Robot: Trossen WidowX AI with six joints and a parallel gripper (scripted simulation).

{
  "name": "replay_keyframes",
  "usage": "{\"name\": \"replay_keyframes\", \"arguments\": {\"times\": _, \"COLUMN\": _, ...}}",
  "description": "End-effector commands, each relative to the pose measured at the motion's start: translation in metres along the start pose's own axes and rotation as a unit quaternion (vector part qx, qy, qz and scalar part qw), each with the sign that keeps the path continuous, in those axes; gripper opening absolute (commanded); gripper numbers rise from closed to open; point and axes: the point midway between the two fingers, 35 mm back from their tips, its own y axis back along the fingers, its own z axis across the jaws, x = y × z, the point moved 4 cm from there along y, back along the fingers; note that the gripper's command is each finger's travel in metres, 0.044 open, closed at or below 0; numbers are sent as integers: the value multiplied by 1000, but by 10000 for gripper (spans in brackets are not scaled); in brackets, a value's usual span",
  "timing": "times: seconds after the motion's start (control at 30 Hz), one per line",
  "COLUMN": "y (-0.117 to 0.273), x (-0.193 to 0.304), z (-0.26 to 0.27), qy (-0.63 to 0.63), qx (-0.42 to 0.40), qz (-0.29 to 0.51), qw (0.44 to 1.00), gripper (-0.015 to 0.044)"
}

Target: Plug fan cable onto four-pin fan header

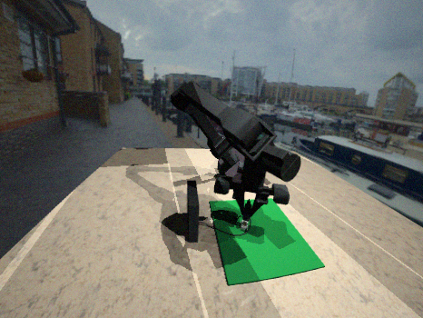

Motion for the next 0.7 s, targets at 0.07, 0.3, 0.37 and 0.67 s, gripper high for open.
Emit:
{"name": "replay_keyframes", "arguments": {"times": 0.07, "y": -5, "x": -2, "z": 0, "qy": 5, "qx": -5, "qz": -1, "qw": 1000, "gripper": 0}}
{"name": "replay_keyframes", "arguments": {"times": 0.3, "y": -5, "x": -3, "z": 1, "qy": 7, "qx": -5, "qz": -1, "qw": 1000, "gripper": 0}}
{"name": "replay_keyframes", "arguments": {"times": 0.37, "y": -5, "x": -3, "z": 1, "qy": 9, "qx": -5, "qz": -1, "qw": 1000, "gripper": 0}}
{"name": "replay_keyframes", "arguments": {"times": 0.67, "y": -5, "x": -4, "z": 3, "qy": 11, "qx": -5, "qz": -1, "qw": 1000, "gripper": 0}}
